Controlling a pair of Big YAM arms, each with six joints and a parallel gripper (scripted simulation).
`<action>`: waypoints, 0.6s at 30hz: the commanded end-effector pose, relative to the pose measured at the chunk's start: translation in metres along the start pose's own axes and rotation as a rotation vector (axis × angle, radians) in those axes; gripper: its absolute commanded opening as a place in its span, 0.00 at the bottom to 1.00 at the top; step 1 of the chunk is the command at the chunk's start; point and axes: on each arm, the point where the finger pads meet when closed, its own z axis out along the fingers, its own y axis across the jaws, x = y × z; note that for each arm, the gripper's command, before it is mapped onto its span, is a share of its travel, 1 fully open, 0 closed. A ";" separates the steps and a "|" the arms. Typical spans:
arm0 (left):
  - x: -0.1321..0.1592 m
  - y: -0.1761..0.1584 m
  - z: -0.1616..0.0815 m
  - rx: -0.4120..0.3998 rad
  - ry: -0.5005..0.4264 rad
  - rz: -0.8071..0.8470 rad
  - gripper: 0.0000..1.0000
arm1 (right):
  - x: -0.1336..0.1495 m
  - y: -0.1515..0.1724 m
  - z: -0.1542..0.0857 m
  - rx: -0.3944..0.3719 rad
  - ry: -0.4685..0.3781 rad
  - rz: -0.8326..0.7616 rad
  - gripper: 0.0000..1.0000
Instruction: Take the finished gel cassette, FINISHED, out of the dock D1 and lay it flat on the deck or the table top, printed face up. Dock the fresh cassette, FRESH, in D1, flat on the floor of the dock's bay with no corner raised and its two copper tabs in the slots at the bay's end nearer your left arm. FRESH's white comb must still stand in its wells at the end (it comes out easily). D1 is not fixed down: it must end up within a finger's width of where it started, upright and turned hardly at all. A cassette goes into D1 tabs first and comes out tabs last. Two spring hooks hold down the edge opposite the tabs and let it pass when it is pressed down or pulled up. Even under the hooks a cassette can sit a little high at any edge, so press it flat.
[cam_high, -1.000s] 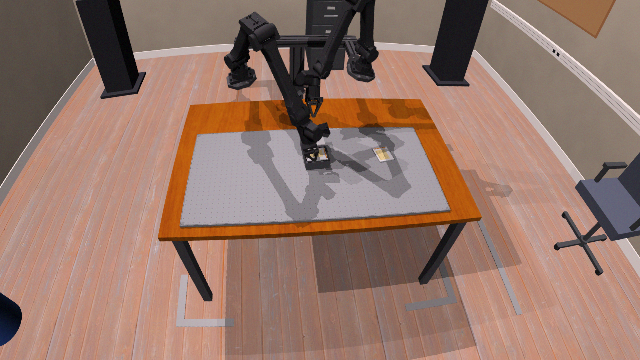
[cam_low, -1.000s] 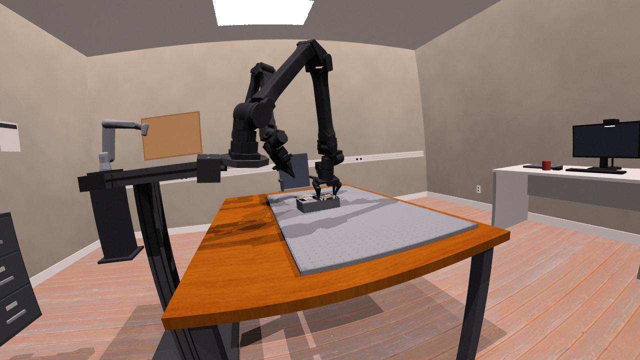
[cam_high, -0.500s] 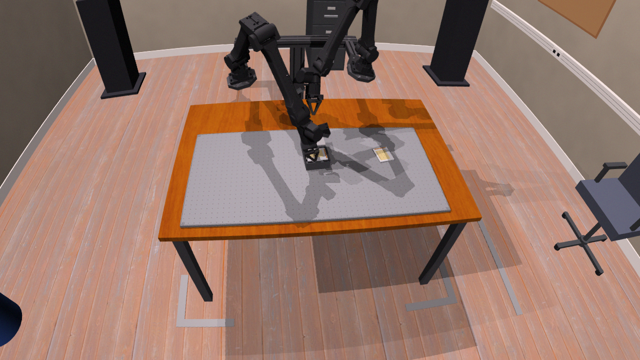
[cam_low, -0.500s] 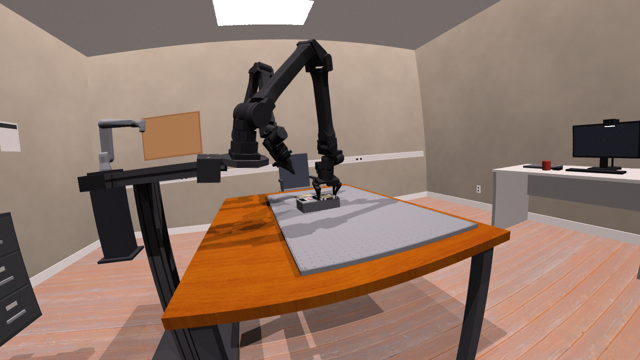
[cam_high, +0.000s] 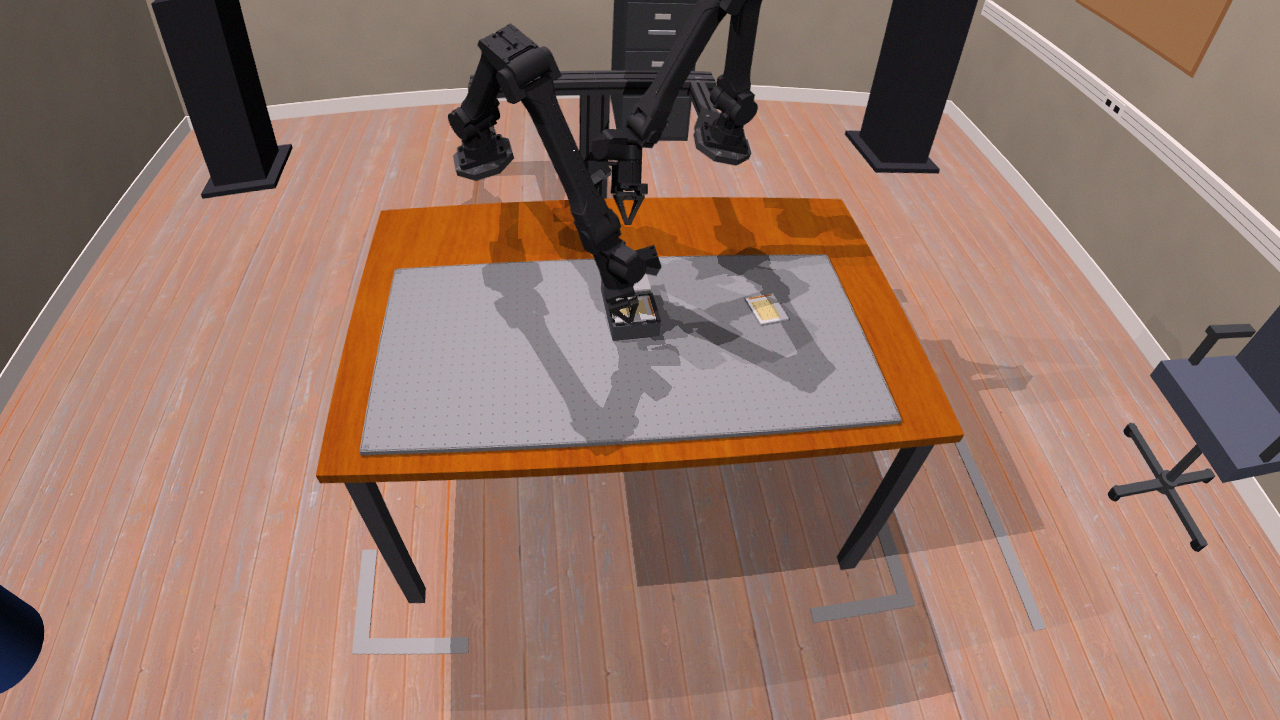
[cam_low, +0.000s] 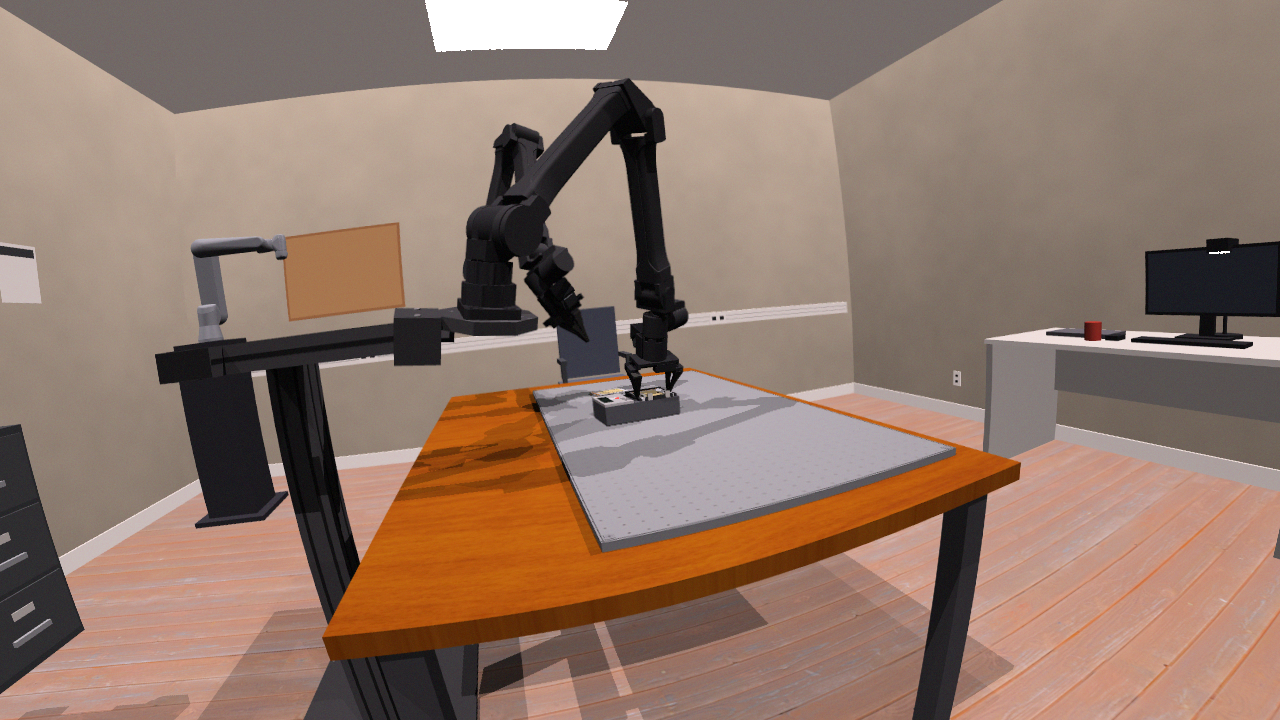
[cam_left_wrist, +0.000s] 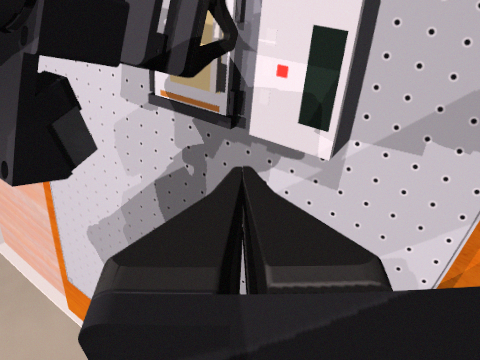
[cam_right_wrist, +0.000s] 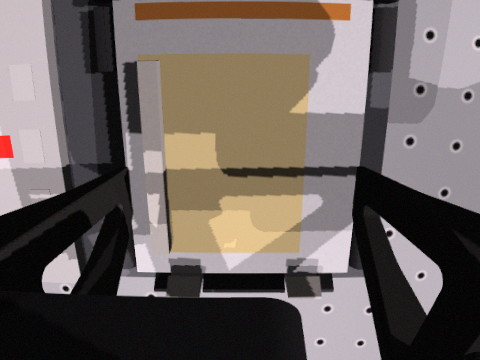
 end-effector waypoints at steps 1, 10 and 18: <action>-0.005 0.001 -0.007 -0.004 -0.012 -0.005 0.00 | -0.004 -0.003 -0.002 0.009 -0.010 -0.002 0.00; -0.008 0.008 -0.017 -0.006 -0.015 -0.008 0.00 | -0.004 -0.003 -0.002 0.009 -0.010 -0.002 0.00; -0.009 0.010 -0.019 -0.006 -0.015 -0.008 0.00 | -0.004 -0.003 -0.002 0.009 -0.010 -0.002 0.00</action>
